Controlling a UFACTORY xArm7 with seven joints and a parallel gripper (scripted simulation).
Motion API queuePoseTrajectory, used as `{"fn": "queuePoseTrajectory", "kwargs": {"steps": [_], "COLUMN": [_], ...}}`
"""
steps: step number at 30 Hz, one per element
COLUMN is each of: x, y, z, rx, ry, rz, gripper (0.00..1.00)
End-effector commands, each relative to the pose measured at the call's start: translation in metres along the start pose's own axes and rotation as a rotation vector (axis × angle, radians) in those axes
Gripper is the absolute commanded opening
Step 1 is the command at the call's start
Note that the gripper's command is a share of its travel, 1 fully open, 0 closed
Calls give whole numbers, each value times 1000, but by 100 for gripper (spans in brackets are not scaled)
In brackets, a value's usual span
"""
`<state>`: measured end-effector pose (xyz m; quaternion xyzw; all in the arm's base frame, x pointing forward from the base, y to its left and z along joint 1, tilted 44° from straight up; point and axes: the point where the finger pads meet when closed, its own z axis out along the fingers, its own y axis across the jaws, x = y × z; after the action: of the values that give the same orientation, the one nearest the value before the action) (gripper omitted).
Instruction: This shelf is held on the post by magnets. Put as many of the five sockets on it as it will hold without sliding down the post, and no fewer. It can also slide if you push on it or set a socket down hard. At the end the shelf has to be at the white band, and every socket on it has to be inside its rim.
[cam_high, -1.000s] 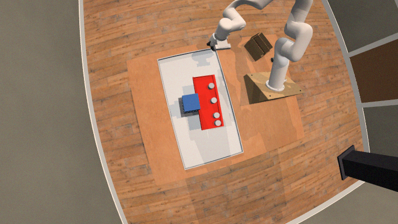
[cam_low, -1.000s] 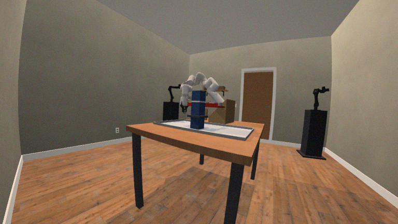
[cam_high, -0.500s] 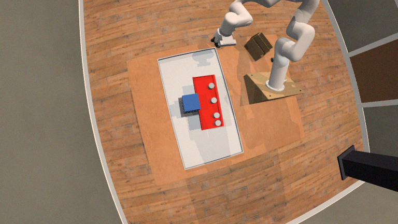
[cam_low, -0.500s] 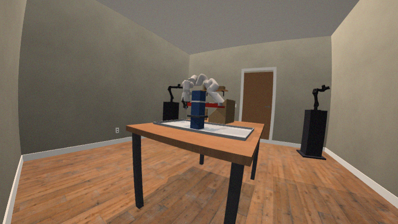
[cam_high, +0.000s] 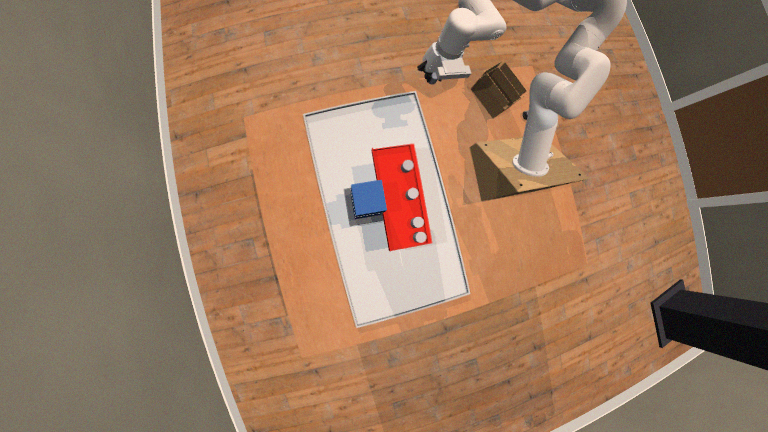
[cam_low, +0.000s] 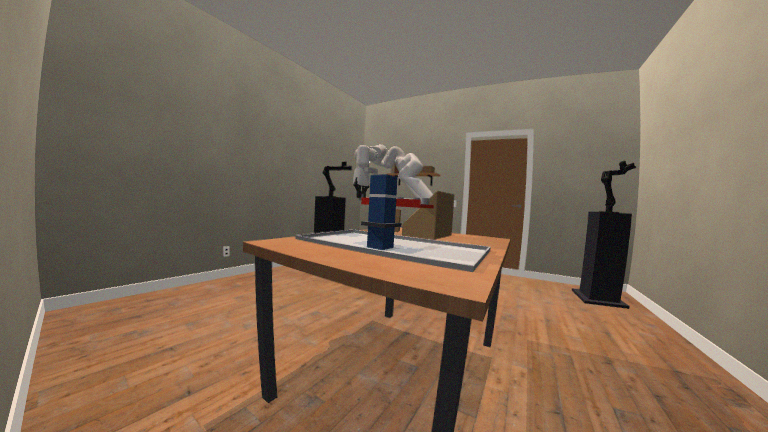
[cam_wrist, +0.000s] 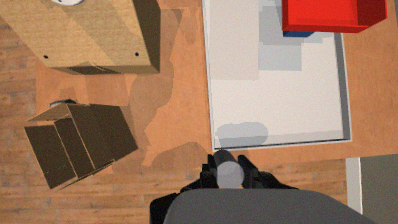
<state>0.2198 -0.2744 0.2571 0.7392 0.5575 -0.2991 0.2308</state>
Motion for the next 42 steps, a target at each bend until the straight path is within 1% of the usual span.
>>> {"fn": "queuePoseTrajectory", "kwargs": {"steps": [1, 7, 9, 17, 37, 38, 39, 40, 41, 42], "x": [0, 0, 0, 0, 0, 4, 14, 30, 53, 53], "y": [-7, -14, -14, -19, -19, -17, -13, -6, 2, 2], "z": [-21, -39, -39, -53, -55, -56, -57, -58, -60, -60], "rx": [-3, -3, -3, -3, -3, -4, -6, -8, -12, -12], "ry": [-1, -1, -1, -1, -1, -2, -4, -6, -8, -8], "rz": [0, 0, 0, 0, 0, 1, 1, 1, 1, 1], "gripper": [0, 0, 0, 0, 0, 0, 0, 0, 0, 0]}}
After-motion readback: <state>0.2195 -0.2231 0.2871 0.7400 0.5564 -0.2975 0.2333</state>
